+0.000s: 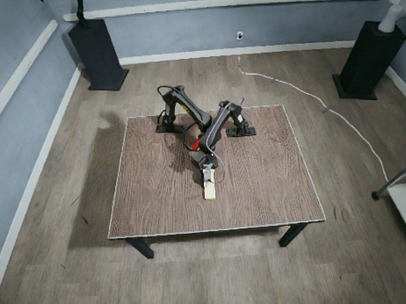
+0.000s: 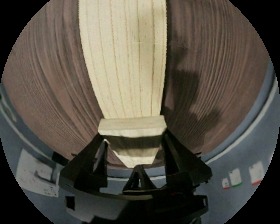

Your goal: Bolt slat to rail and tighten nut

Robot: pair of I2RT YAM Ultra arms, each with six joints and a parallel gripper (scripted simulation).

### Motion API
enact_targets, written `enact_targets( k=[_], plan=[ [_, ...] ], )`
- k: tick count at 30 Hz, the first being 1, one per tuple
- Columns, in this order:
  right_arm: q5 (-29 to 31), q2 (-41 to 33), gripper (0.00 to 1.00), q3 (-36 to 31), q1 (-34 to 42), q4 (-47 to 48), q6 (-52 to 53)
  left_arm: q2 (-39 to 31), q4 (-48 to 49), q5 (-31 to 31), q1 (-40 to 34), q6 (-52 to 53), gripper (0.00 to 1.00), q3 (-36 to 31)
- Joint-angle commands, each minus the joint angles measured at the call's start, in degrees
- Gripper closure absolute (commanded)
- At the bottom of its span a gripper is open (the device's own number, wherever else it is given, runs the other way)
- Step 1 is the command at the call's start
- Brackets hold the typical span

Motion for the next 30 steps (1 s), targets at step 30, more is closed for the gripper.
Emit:
enact_targets(
  k=[30],
  plan=[
    [0.69, -0.48, 0.66, 0.49, 0.29, -0.31, -34.59, -0.44, 0.04, -0.04, 0.0, 0.04, 0.28, 0.25]
  ],
)
